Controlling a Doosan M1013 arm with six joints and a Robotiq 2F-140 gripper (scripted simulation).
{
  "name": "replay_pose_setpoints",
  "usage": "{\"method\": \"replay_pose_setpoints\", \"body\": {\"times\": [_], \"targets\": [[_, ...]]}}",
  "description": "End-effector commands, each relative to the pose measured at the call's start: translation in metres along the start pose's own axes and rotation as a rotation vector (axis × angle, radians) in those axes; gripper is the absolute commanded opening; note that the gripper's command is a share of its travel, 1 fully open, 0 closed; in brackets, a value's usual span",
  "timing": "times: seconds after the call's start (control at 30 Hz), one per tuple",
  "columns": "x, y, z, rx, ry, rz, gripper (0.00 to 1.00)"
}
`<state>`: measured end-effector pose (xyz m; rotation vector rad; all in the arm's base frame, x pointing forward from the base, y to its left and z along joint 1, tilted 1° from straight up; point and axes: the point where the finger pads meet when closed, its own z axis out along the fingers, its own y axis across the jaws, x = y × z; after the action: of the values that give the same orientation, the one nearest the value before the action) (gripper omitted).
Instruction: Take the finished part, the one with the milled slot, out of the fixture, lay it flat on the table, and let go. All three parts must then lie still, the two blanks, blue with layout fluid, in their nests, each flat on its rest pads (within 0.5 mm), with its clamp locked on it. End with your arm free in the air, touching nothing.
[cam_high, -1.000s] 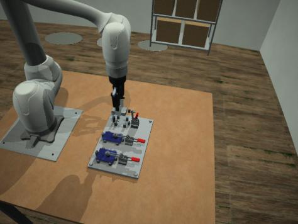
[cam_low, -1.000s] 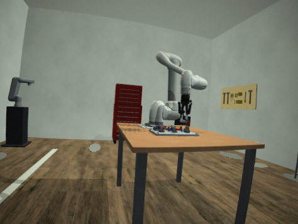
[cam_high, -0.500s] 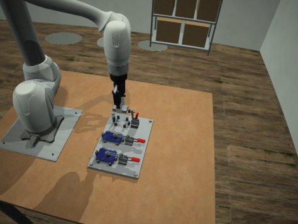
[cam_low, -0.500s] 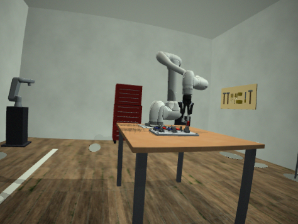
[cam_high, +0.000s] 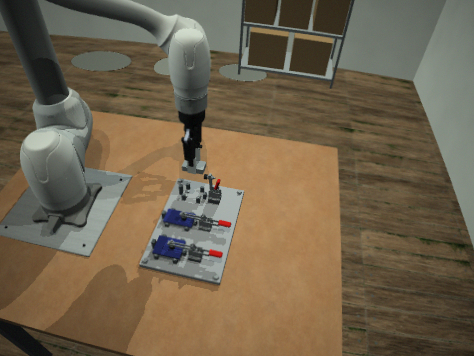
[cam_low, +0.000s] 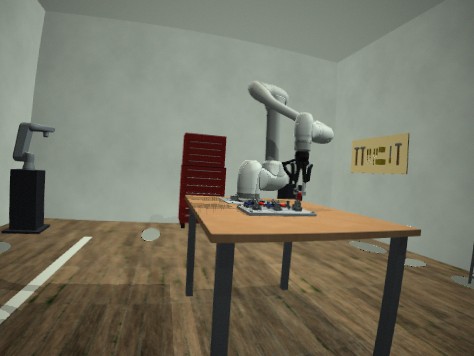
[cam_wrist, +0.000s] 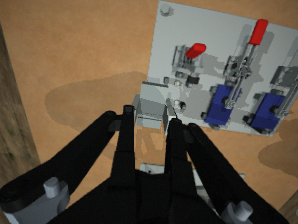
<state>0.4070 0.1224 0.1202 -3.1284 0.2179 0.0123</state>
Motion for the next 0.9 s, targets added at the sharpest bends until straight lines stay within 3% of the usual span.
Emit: {"method": "replay_pose_setpoints", "body": {"times": [0.0, 0.87], "targets": [[0.000, -0.005, 0.000, 0.000, 0.000, 0.000, 0.00], [0.000, -0.055, 0.000, 0.000, 0.000, 0.000, 0.00]]}}
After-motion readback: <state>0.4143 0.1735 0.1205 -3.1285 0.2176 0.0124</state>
